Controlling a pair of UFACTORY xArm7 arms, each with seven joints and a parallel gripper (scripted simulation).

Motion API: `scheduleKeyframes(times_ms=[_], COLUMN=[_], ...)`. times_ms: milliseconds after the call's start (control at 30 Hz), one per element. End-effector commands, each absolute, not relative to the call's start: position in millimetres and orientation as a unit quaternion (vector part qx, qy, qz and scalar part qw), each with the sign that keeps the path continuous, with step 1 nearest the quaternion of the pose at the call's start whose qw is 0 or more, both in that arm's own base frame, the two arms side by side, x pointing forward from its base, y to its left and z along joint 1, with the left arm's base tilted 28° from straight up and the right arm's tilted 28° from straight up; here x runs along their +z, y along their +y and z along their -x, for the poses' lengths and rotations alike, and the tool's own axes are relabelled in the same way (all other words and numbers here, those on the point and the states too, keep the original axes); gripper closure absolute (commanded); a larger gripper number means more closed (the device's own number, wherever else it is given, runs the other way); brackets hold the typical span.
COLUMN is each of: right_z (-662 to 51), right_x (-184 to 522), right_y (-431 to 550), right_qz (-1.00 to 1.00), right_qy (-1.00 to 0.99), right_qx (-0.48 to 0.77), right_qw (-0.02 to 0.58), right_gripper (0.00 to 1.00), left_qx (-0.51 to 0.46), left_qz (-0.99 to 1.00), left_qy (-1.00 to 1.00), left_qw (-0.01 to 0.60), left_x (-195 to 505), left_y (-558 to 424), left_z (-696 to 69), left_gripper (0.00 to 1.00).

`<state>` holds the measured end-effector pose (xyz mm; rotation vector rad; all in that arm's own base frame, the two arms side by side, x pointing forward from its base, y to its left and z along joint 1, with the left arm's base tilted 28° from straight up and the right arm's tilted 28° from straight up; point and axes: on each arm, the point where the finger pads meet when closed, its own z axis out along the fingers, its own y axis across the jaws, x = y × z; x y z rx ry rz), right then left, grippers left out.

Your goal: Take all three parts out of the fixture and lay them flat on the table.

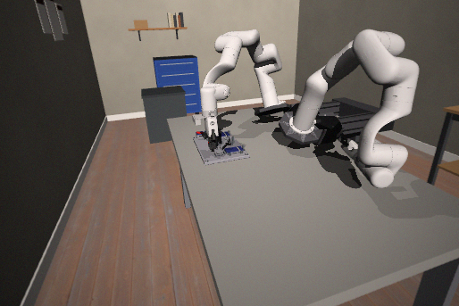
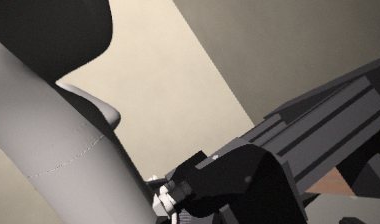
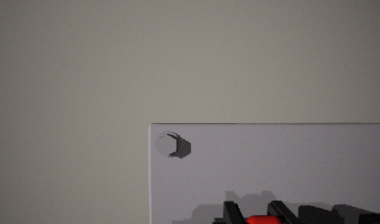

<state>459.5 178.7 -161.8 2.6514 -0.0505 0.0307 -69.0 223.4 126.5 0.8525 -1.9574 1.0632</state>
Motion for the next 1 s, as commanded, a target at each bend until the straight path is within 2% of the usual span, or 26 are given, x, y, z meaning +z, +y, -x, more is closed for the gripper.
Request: scheduleKeyframes(times_ms=[0, 967], right_z=[-456, -438], right_x=[-160, -158], right_y=[182, 183], right_qz=[-0.970, -0.970], right_qy=[-0.018, -0.018], right_qx=[0.012, 0.012], right_qw=[0.241, 0.241], right_gripper=[1.00, 1.00], left_qx=[0.413, 0.413], left_qz=[-0.333, -0.333], left_qy=[-0.763, -0.763], left_qw=[0.369, 0.369], left_x=[127, 127], left_y=[224, 224], left_z=[69, 69], left_gripper=[0.00, 0.00])
